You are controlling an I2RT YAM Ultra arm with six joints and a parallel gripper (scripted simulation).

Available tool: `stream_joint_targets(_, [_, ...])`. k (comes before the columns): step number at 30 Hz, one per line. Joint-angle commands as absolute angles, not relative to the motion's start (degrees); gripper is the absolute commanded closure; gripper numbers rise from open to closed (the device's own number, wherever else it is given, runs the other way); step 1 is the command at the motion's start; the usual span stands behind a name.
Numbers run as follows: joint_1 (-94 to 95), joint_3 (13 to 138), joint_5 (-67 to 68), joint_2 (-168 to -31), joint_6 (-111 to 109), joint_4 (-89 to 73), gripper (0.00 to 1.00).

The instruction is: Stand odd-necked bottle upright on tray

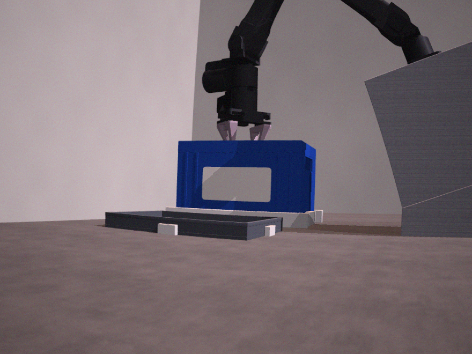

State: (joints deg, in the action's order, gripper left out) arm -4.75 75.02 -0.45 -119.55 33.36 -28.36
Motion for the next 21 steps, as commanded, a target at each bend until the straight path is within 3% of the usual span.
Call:
stream_joint_targets(1, [-5.59,75.63,0.13,-118.69,33.21,-27.24,0.39])
stream_joint_targets(18, [-5.59,75.63,0.13,-118.69,33.21,-27.24,0.39])
stream_joint_targets(19, [-5.59,75.63,0.13,-118.69,33.21,-27.24,1.00])
stream_joint_targets(21, [-5.59,75.63,0.13,-118.69,33.21,-27.24,1.00])
